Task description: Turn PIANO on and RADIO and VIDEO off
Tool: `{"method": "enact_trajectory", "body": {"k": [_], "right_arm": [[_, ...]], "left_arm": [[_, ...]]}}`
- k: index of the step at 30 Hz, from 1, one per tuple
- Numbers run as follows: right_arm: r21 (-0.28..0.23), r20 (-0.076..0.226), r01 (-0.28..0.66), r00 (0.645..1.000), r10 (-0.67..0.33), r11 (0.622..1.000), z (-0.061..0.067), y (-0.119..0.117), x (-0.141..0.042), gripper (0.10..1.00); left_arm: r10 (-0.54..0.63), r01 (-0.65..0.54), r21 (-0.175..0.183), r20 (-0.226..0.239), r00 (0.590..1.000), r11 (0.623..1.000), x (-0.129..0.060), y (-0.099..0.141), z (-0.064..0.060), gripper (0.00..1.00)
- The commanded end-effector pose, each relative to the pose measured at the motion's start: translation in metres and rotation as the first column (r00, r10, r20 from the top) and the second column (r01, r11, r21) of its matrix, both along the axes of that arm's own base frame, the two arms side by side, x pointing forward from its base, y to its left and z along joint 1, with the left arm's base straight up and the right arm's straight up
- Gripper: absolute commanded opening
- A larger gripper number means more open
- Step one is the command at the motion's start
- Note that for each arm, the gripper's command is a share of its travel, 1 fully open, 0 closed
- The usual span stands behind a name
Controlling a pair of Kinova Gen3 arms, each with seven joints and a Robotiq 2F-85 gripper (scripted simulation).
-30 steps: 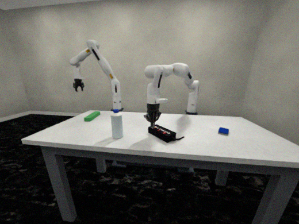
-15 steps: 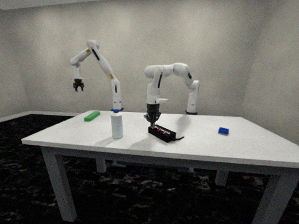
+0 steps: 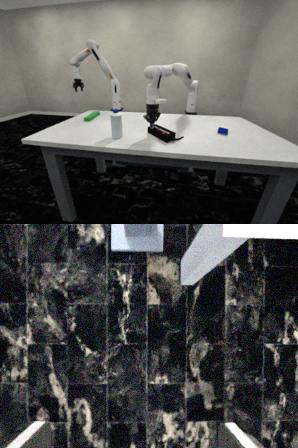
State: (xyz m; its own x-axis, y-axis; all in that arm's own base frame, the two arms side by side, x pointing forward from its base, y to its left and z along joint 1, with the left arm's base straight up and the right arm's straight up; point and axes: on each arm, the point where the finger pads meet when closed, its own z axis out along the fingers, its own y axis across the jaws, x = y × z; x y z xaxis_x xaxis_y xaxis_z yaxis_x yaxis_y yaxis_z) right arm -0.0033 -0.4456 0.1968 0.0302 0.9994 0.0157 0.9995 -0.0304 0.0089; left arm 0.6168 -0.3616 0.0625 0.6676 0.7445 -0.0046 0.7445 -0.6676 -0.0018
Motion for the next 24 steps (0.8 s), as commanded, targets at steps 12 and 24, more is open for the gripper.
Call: {"method": "enact_trajectory", "body": {"k": [12, 24], "right_arm": [[-0.002, 0.0, 0.0, 1.0, 0.0, 1.0, 0.001, 0.0, 0.0, 1.0], [-0.002, 0.0, 0.0, 1.0, 0.0, 1.0, 0.001, 0.0, 0.0, 1.0]], "left_arm": [[-0.001, 0.001, 0.005, 0.006, 1.0, 1.0, 0.003, 0.003, 0.023, 0.099], [-0.001, 0.001, 0.006, 0.003, 1.0, 1.0, 0.002, 0.003, 0.04, 0.099]]}}
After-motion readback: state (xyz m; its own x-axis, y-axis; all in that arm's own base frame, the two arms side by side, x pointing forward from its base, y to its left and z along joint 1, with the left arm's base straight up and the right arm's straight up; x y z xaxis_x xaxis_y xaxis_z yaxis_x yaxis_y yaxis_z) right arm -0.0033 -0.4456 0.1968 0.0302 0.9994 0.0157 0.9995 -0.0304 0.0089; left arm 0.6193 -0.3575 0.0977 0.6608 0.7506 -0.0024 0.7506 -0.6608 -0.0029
